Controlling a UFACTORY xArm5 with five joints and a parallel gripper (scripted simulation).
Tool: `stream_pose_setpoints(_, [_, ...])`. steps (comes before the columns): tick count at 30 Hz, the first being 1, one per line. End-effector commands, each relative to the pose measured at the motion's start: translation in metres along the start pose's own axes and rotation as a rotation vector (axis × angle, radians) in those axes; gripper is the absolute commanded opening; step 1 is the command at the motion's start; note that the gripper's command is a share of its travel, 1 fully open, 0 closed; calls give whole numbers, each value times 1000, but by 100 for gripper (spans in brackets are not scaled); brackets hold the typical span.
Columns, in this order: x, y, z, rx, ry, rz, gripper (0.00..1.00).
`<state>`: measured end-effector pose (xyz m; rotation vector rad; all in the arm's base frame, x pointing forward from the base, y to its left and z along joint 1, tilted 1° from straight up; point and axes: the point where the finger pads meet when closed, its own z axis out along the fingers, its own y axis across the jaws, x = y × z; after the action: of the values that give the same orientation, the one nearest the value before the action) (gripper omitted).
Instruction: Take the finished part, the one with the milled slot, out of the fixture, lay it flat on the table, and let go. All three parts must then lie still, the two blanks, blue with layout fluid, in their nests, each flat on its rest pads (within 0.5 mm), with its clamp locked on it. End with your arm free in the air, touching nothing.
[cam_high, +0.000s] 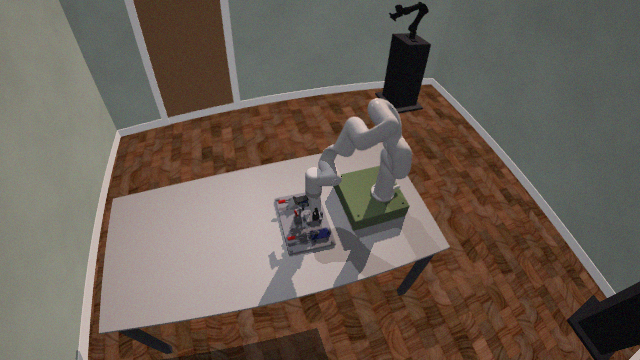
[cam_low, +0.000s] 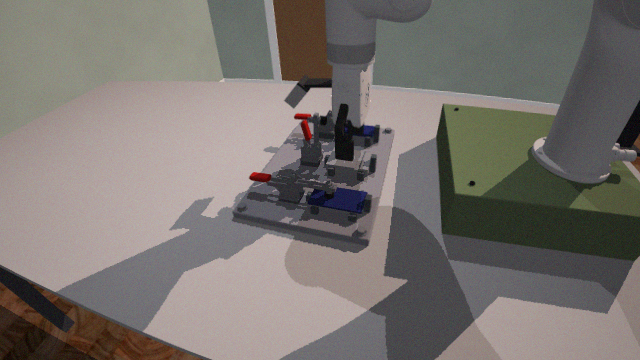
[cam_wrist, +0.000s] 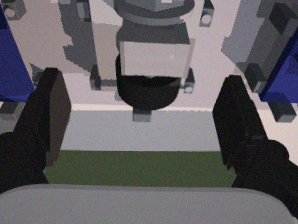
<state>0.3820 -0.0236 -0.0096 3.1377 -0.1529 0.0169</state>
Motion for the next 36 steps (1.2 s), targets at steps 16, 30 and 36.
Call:
stream_pose_setpoints(16, [1,0,-1,0,3,0,100])
stream_pose_setpoints(30, [1,0,5,0,3,0,100])
stream_pose_setpoints(36, [1,0,11,0,3,0,100])
